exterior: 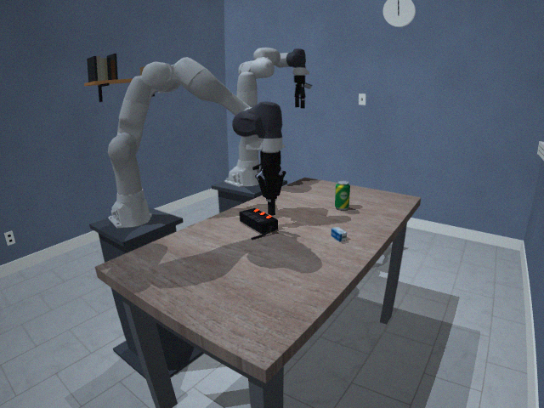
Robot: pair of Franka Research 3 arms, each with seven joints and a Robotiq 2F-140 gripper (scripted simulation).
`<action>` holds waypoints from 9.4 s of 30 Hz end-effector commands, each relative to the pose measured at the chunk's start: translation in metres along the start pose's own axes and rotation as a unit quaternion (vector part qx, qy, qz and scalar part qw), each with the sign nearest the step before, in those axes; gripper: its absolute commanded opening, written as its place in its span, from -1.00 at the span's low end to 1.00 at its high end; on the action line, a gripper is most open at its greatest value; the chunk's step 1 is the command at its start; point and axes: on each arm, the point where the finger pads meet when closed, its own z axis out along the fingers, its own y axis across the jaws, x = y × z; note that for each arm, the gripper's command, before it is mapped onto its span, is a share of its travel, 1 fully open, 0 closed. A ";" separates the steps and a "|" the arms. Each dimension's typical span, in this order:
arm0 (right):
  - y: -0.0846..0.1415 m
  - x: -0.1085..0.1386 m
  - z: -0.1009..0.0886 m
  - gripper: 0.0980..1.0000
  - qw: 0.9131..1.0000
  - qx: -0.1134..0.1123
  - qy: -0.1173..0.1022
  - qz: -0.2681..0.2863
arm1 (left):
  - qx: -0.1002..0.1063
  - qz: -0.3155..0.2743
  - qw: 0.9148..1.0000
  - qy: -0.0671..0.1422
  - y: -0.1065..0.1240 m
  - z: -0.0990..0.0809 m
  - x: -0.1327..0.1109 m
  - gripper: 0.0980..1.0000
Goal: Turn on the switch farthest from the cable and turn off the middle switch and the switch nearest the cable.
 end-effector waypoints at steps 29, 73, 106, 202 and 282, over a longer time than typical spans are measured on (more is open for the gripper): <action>0.000 0.000 0.002 -1.00 1.000 0.000 0.001 -0.001 | 0.000 0.000 1.000 0.000 0.000 0.000 0.000 1.00; 0.000 0.001 0.007 -1.00 1.000 0.000 0.001 -0.001 | 0.000 0.000 1.000 0.000 0.000 0.000 0.000 1.00; -0.001 0.001 0.008 -1.00 1.000 0.000 0.001 -0.001 | 0.000 0.000 1.000 0.000 0.000 0.000 0.000 1.00; -0.002 0.001 -0.002 -1.00 1.000 0.000 0.001 -0.001 | 0.000 0.000 1.000 0.000 0.000 0.000 0.000 1.00; -0.001 0.045 -0.049 -1.00 1.000 0.000 0.001 -0.002 | 0.000 0.000 1.000 0.000 0.000 0.000 0.000 1.00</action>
